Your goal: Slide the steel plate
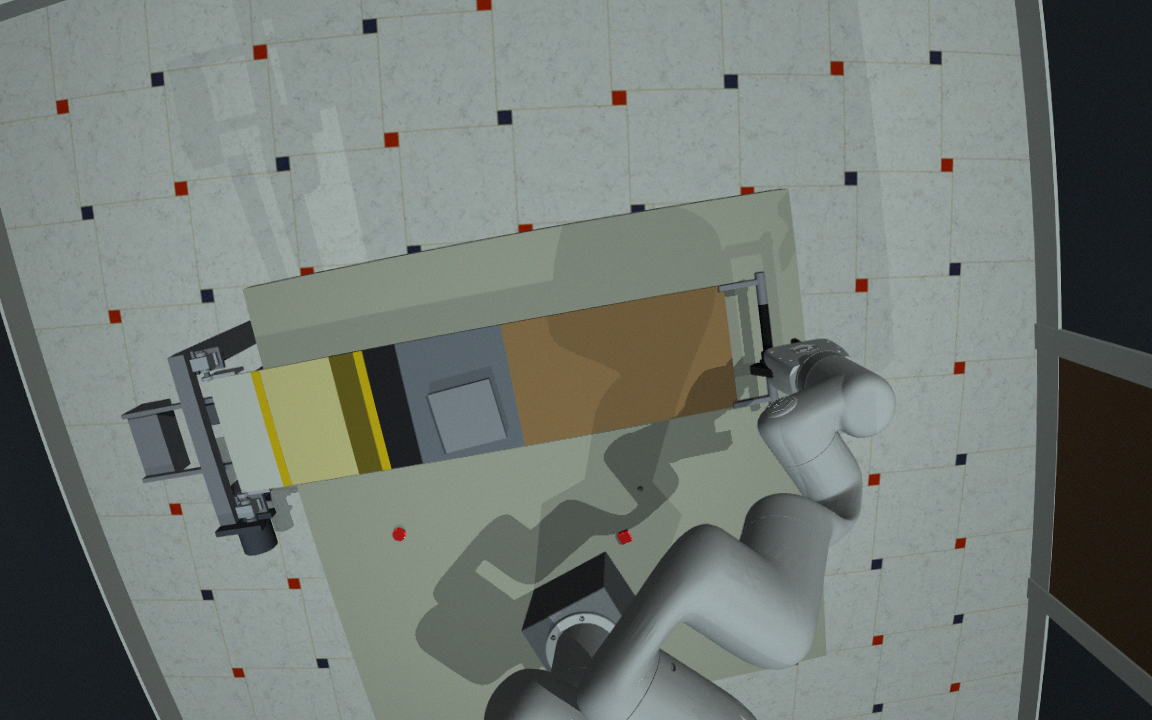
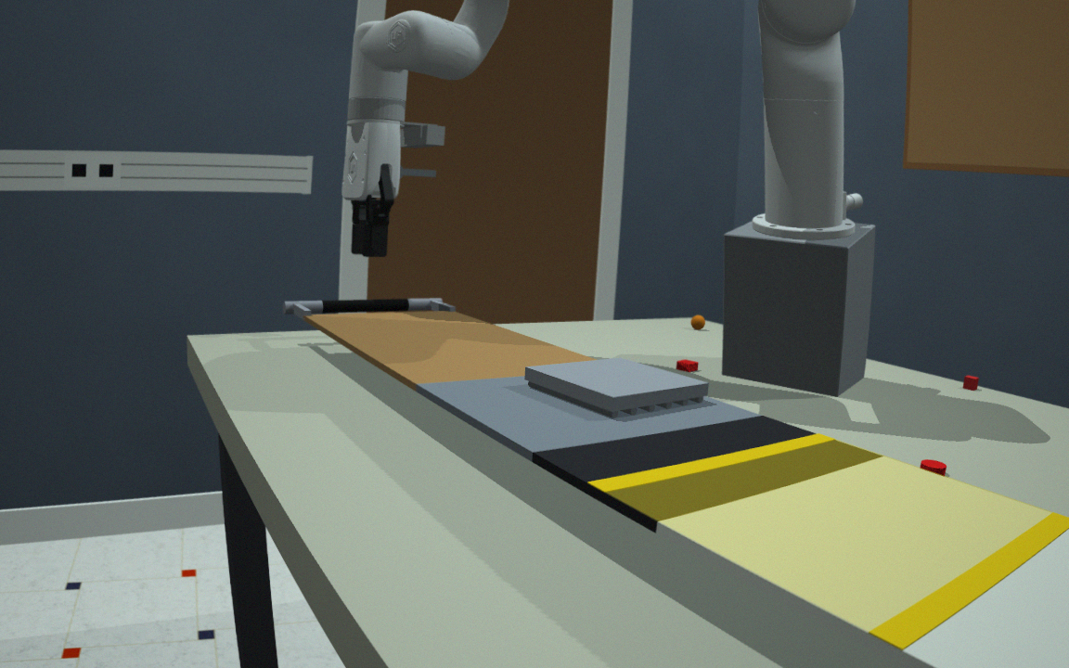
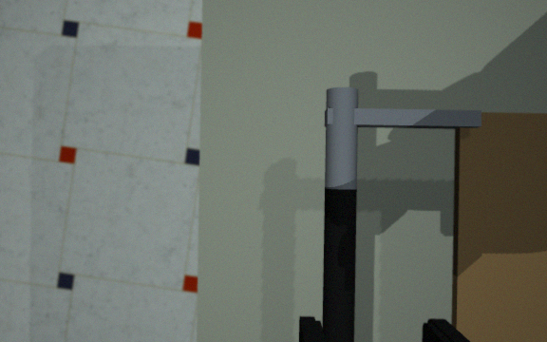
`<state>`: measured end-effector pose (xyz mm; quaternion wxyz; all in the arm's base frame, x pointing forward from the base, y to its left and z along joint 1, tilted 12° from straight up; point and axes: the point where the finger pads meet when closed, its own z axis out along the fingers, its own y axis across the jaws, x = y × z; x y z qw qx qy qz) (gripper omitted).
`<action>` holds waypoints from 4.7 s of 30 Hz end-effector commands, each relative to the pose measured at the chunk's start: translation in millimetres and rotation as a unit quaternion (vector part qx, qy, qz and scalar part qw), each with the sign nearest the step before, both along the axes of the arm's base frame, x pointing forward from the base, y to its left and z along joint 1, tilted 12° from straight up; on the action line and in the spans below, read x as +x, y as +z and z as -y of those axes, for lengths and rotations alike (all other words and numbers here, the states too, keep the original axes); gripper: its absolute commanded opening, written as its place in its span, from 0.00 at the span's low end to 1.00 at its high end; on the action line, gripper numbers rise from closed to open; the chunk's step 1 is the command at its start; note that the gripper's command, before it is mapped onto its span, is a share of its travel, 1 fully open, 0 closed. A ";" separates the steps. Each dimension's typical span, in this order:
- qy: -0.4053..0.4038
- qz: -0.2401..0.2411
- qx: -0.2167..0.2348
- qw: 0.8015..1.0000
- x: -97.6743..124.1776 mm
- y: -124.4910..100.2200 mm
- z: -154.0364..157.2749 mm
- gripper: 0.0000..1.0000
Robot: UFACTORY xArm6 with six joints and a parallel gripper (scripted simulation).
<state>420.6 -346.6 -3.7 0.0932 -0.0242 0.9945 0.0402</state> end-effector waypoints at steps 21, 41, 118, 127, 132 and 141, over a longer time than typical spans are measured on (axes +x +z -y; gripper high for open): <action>0.000 0.002 -0.002 1.000 3.1 -7.1 0.7 0.41; 0.000 0.002 -0.002 1.000 8.4 -32.7 -1.4 0.41; 0.000 0.002 -0.002 1.000 14.3 -53.2 -1.7 0.41; 0.000 0.002 -0.002 1.000 16.5 -64.8 -2.7 0.41; 0.000 0.002 -0.002 1.000 18.3 -74.3 -3.4 0.41; 0.000 0.002 -0.002 1.000 20.5 -85.5 -4.4 0.41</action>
